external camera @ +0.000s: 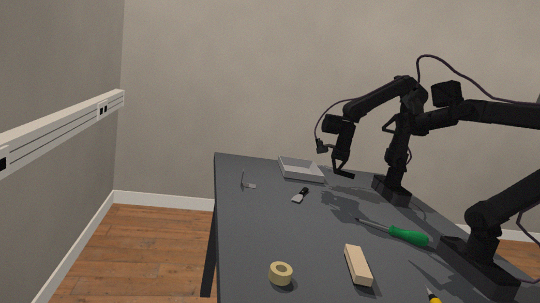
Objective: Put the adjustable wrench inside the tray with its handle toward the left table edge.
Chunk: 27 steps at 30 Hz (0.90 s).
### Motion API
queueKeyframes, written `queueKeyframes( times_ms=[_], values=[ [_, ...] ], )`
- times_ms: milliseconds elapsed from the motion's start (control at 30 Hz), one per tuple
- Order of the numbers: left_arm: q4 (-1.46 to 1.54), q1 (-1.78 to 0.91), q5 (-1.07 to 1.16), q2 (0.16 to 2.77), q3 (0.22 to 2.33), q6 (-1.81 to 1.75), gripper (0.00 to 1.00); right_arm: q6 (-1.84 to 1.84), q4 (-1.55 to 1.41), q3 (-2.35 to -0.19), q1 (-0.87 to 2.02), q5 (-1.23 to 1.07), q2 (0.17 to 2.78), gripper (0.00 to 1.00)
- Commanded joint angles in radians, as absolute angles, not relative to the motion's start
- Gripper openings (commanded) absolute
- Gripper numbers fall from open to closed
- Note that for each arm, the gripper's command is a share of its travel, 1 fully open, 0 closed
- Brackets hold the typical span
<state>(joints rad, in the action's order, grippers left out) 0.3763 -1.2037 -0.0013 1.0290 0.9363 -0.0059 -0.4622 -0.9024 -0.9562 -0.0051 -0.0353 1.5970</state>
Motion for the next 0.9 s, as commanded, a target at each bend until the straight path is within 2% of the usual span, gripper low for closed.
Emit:
queueKeyframes(
  times_ms=[0, 400, 867],
  values=[
    [0.117, -1.182, 0.005, 1.143, 0.917, 0.005, 1.00, -0.609, -0.874, -1.033, -0.108, -0.052, 1.641, 0.12],
    [-0.236, -1.158, 0.012, 1.445, 0.894, 0.007, 1.00, -0.973, -0.901, -1.271, -0.354, -0.059, 1.847, 0.12],
    [-0.246, -1.155, 0.014, 1.490, 0.892, 0.006, 1.00, -1.187, -0.950, -1.494, -0.449, -0.045, 2.010, 0.12]
  ],
)
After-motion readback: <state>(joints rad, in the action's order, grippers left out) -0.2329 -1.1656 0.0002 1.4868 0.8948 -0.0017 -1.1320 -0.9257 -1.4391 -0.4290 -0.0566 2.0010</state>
